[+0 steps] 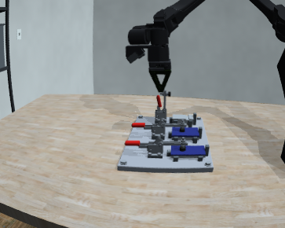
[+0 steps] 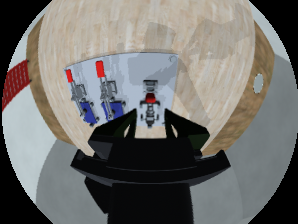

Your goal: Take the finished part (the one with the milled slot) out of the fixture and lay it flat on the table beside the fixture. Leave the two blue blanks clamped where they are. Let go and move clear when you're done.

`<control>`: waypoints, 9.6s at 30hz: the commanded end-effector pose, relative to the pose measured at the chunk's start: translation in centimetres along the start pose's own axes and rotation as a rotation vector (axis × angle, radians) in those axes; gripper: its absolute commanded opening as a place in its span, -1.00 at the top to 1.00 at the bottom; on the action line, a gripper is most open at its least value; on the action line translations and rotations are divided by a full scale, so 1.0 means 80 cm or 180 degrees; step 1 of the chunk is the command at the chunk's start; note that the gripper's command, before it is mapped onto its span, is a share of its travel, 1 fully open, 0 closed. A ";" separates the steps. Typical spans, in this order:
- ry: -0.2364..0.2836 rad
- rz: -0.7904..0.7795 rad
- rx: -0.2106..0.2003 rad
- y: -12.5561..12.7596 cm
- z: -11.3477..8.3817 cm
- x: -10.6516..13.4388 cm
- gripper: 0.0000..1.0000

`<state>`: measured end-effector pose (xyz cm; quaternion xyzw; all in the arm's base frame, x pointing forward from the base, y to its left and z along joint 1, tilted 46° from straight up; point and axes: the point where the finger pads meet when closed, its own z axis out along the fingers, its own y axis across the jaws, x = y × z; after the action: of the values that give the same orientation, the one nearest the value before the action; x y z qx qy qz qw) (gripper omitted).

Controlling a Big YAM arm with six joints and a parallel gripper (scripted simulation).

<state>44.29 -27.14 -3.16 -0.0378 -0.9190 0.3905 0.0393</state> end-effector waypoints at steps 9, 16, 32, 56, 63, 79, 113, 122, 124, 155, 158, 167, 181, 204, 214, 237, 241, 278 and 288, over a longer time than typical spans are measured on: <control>-0.0034 0.0104 0.0000 -0.007 0.010 -0.016 0.11; -0.0024 0.0091 -0.0005 -0.007 0.010 -0.015 0.11; -0.0039 0.0100 -0.0005 -0.007 0.012 -0.019 0.11; -0.0039 0.0085 -0.0007 -0.005 0.012 -0.016 0.11; -0.0037 0.0081 -0.0007 -0.005 0.012 -0.015 0.11; -0.0029 0.0069 -0.0008 -0.004 0.024 -0.014 -0.83; -0.0067 0.0108 0.0005 -0.014 0.019 0.025 -0.83; -0.0066 0.0105 0.0006 -0.012 0.020 0.059 -0.83; -0.0066 0.0104 0.0006 -0.012 0.020 0.066 -0.83; -0.0011 0.0045 -0.0016 0.001 0.041 0.093 -0.83; -0.0018 0.0052 -0.0014 0.000 0.048 0.091 -0.83; -0.0037 0.0071 -0.0005 -0.004 0.070 0.086 -0.83; -0.0051 0.0022 -0.0008 0.003 0.088 0.085 -0.83; -0.0136 0.0060 0.0032 -0.008 0.071 0.075 -0.83; -0.0149 0.0039 0.0033 -0.005 0.068 0.074 -0.83; -0.0043 0.0061 0.0005 -0.004 0.100 0.087 -0.83; -0.0041 0.0060 0.0004 -0.003 0.107 0.087 -0.83; -0.0030 0.0045 -0.0005 0.000 0.136 0.089 -0.83; -0.0023 0.0050 -0.0007 0.000 0.138 0.090 -0.83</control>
<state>36.04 -33.58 -10.06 -0.0406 -0.9193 0.3903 0.0315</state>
